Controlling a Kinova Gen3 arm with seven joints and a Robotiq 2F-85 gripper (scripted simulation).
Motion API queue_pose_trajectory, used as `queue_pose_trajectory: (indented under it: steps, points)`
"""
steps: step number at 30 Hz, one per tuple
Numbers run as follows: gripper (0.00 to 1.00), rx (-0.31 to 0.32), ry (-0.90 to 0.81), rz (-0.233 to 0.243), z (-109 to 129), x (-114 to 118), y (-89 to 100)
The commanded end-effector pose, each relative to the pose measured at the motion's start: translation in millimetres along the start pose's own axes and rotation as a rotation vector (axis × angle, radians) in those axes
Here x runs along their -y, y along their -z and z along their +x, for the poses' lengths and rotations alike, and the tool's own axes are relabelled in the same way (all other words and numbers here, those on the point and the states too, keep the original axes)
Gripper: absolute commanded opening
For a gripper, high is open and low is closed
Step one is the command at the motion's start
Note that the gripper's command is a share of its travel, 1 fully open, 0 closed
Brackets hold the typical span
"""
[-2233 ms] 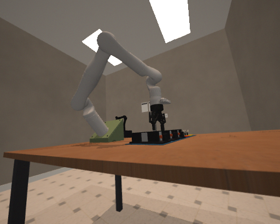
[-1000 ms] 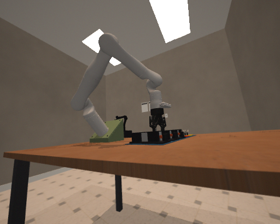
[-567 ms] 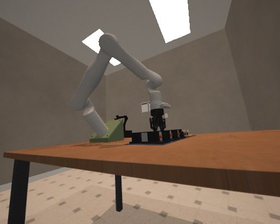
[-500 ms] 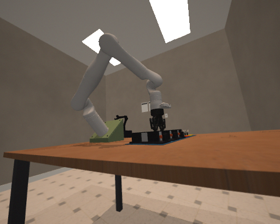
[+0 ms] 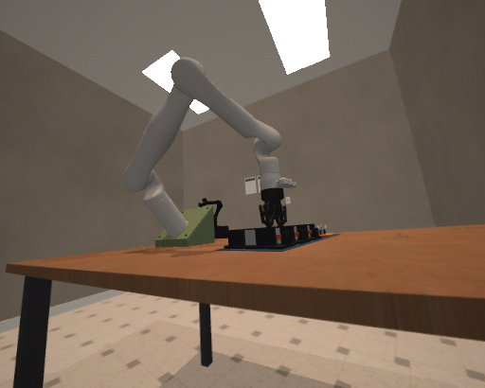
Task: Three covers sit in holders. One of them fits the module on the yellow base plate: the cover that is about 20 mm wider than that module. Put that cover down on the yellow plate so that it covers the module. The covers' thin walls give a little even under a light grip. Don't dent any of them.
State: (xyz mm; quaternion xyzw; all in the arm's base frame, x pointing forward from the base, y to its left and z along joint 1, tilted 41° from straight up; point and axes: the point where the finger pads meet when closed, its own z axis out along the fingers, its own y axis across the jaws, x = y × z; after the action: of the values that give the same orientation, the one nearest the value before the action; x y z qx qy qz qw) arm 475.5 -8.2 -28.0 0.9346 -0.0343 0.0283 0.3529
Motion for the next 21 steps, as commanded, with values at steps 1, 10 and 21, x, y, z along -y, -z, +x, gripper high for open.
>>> queue_pose_trajectory:
  steps: [1, 10, 21]
  points:
    - [0.70, -0.002, 0.000, 0.001, 0.5, 0.4, 1.0]
    - [0.70, -0.002, 0.000, 0.001, 0.5, 0.4, 1.0]
    - [0.00, -0.002, 0.000, 0.001, 0.5, 0.4, 1.0]
